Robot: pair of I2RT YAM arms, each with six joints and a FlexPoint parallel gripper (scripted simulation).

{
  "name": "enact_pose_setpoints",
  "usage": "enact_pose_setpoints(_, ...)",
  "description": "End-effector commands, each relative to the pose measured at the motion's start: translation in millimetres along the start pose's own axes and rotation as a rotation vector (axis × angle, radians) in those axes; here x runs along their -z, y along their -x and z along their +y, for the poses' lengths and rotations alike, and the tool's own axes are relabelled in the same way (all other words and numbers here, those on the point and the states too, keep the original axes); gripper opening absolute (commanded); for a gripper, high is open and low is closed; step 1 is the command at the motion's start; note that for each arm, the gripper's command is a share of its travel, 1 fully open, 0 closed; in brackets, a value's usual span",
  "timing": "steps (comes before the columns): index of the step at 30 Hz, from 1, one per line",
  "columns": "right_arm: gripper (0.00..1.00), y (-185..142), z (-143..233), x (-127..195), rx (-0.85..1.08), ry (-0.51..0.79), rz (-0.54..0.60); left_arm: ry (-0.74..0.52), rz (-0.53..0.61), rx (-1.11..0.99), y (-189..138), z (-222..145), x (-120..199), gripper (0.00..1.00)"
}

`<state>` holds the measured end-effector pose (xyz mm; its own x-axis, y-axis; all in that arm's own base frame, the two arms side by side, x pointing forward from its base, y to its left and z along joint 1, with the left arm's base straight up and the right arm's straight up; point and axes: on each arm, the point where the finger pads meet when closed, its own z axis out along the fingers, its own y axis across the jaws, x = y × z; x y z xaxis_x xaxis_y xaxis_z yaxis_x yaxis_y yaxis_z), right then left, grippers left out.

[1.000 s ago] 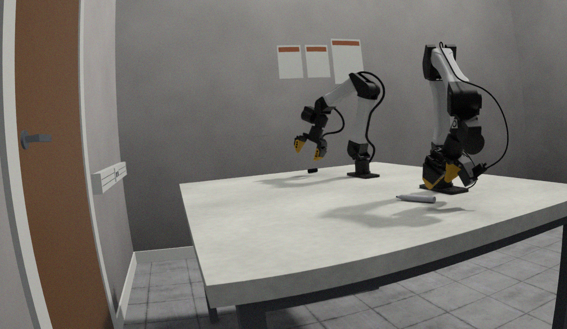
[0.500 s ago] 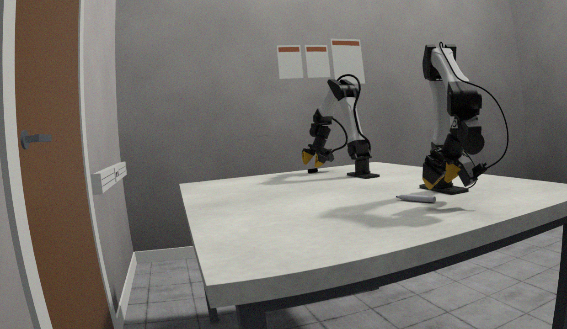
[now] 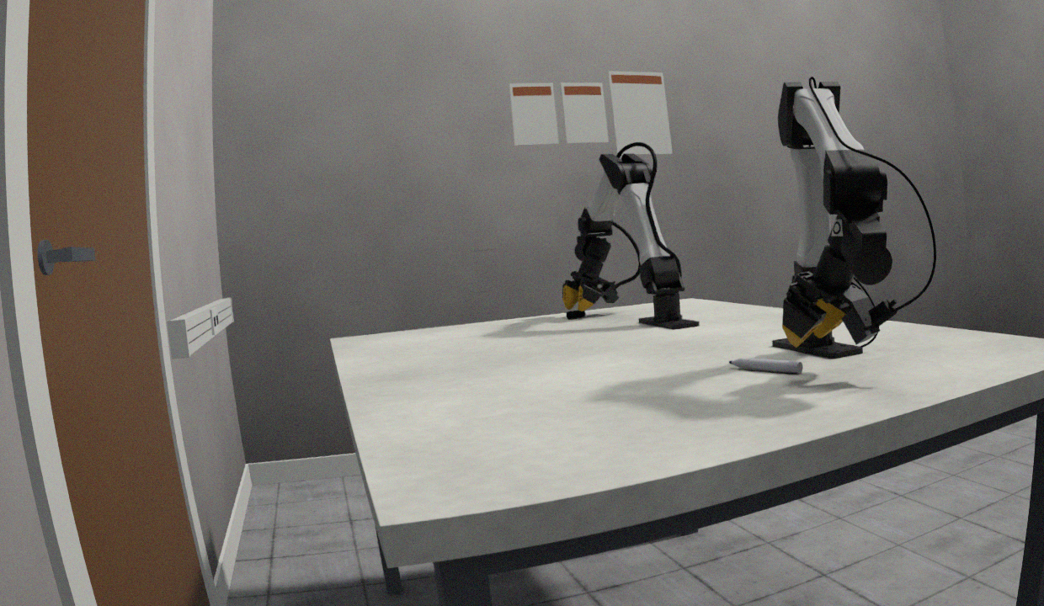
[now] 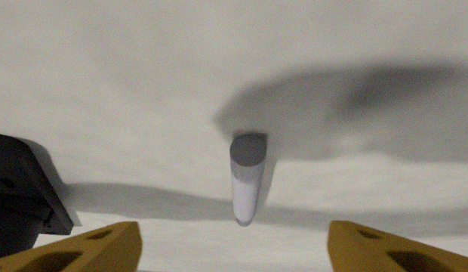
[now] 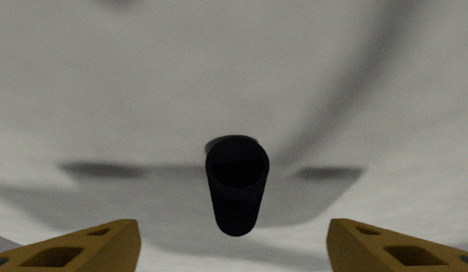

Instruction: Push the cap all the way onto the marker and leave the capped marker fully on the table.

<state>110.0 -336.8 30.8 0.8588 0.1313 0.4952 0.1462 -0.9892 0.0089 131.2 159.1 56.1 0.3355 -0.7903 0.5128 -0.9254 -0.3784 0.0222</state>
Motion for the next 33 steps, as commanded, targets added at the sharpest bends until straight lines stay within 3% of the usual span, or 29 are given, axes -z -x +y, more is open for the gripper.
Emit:
enact_pose_setpoints(1, 0.64, -2, 0, 3, -0.002, -0.014, -0.041, -0.065, -0.047, -0.014, 5, -14, 8, 0.63)
enact_pose_setpoints(7, 0.64, -17, 0, 10, 0.051, -0.02, -0.202, -0.042, -0.024, -0.007, 4, -10, -14, 0.63)
enact_pose_setpoints(11, 0.64, -12, -7, 8, -0.004, -0.07, -0.411, -0.017, -0.006, -0.001, -1, -4, -19, 0.63)
enact_pose_setpoints(13, 0.64, -12, -7, 8, -0.004, -0.07, -0.411, -0.017, -0.006, -0.001, -1, -4, -19, 0.63)
enact_pose_setpoints(18, 0.64, -9, -9, 11, -0.048, -0.084, -0.677, -0.018, -0.008, -0.003, -1, -5, -19, 0.63)
enact_pose_setpoints(26, 0.64, -25, -4, 12, -0.033, -0.025, -0.954, -0.021, -0.015, -0.009, 1, -6, -17, 0.63)
enact_pose_setpoints(33, 0.64, -35, 0, 10, -0.009, 0.013, -1.035, -0.021, -0.016, -0.009, 2, -6, -17, 0.63)
